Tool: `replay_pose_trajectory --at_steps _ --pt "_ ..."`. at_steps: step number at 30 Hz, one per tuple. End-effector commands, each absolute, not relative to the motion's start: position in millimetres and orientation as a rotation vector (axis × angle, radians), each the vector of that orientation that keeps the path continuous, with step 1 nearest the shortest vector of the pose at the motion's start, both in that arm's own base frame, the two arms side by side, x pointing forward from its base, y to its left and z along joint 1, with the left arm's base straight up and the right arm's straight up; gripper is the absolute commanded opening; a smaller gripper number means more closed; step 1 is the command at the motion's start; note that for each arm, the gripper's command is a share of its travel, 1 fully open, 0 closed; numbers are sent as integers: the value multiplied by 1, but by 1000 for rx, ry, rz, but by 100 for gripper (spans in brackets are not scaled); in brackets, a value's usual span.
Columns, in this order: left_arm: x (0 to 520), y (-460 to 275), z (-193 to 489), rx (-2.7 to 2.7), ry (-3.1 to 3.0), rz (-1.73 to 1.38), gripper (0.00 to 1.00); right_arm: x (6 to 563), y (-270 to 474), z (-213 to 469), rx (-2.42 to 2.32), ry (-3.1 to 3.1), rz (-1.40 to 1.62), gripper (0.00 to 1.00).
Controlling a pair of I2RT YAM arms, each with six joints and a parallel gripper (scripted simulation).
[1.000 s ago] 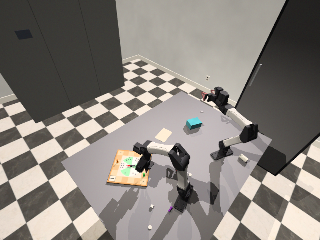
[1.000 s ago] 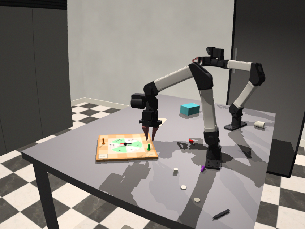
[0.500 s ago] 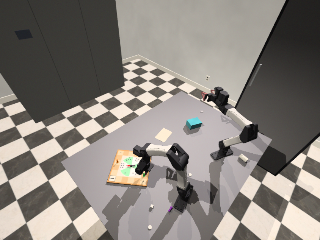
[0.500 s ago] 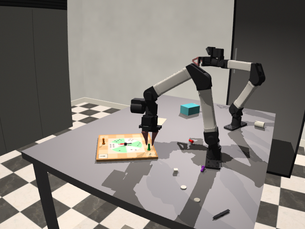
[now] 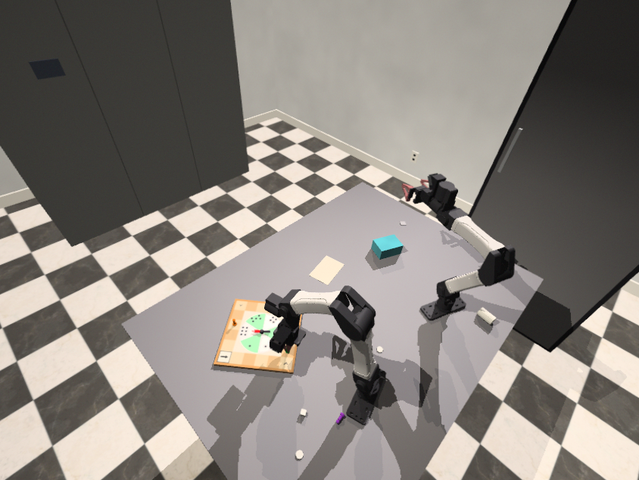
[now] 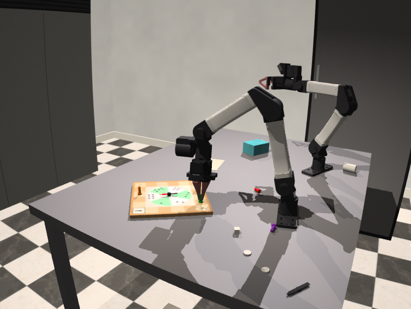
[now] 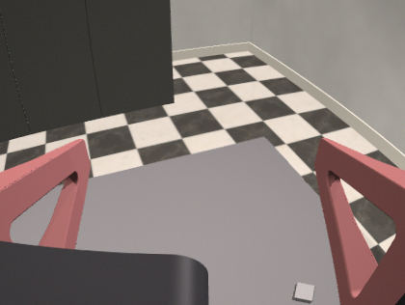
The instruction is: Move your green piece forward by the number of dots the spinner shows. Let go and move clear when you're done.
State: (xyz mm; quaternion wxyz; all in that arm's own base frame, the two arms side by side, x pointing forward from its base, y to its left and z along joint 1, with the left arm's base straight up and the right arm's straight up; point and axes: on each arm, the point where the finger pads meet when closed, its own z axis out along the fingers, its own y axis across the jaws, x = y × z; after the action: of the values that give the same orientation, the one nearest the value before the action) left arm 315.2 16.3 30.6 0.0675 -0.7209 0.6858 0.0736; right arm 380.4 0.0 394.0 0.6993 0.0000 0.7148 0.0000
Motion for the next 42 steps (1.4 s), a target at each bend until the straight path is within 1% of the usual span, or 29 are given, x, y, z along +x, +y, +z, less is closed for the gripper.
replay_pose_trajectory --at_steps 1,11,12,18,21,24,35,38,40,42 --pt "310 13 21 -2164 2092 246 0 380 0 398 0 1582 0 100" --pt "310 13 21 -2164 2092 246 0 380 0 398 0 1582 0 100" --pt "325 12 46 -2147 2059 172 0 380 0 398 0 1582 0 100" --pt "322 13 55 -2159 2051 181 0 380 0 398 0 1582 0 100" --pt "317 15 46 -2175 2065 224 0 380 0 398 0 1582 0 100" --pt "322 13 64 -2158 2046 172 0 380 0 398 0 1582 0 100" --pt "320 15 79 -2168 2046 189 0 380 0 398 0 1582 0 100" --pt "316 16 72 -2181 2057 224 0 380 0 398 0 1582 0 100" --pt "321 15 87 -2166 2038 176 0 380 0 398 0 1582 0 100" --pt "320 15 85 -2172 2046 196 0 380 0 398 0 1582 0 100"
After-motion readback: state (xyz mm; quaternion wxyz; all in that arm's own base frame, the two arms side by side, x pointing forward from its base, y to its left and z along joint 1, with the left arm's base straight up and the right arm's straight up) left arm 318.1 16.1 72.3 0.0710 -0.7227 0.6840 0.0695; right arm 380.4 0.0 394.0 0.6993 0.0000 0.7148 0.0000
